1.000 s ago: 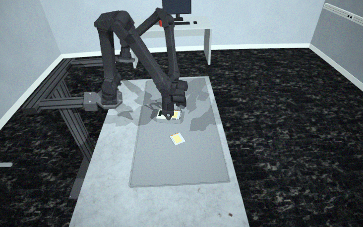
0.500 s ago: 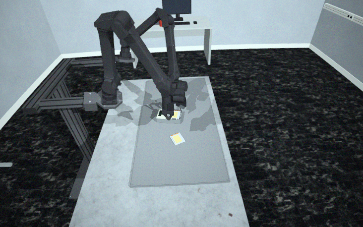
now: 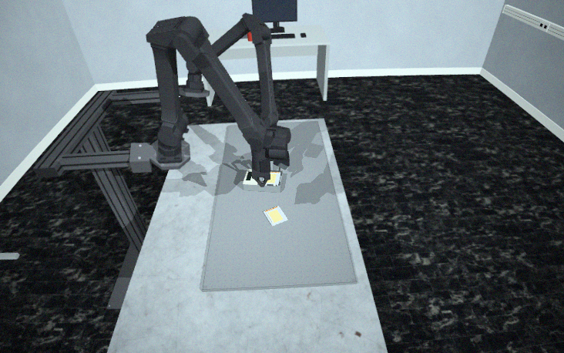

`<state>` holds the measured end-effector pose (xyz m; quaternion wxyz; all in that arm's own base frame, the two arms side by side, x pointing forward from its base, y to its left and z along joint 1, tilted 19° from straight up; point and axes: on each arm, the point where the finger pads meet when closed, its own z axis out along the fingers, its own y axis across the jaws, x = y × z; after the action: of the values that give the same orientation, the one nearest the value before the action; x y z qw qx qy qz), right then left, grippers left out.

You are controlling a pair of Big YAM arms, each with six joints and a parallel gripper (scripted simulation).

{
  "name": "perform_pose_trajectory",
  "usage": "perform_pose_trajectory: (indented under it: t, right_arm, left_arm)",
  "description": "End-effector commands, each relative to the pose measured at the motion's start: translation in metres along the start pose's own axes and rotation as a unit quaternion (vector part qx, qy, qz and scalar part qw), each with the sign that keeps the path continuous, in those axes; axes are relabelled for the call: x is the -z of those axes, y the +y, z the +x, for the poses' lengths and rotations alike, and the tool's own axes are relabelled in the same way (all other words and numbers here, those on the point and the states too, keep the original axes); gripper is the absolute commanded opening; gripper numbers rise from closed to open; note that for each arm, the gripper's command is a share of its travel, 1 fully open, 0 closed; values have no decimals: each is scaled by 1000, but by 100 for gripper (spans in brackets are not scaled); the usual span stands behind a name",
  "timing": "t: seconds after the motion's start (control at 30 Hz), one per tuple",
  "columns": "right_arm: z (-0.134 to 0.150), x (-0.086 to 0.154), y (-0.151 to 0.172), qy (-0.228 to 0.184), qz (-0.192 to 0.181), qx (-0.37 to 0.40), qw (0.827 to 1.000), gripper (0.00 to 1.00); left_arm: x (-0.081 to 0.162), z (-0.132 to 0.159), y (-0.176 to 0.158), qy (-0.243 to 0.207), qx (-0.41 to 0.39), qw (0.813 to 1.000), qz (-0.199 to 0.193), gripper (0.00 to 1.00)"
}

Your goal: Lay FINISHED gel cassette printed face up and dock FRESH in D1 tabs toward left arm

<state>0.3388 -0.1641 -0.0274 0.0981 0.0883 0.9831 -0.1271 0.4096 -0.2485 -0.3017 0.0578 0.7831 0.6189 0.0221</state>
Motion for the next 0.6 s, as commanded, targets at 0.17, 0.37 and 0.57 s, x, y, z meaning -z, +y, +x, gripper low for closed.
perform_pose_trajectory:
  t: [0.17, 0.37, 0.57]
  right_arm:
    - [-4, 4, -4, -4, 3, -8, 1000, 0]
    - [-4, 4, -4, -4, 3, -8, 1000, 0]
    - [-4, 4, -4, -4, 3, -8, 1000, 0]
  left_arm:
    - [-12, 7, 2, -1, 2, 1000, -1, 98]
    - [-12, 7, 2, -1, 2, 1000, -1, 98]
    - [-17, 8, 8, -3, 3, 1000, -7, 98]
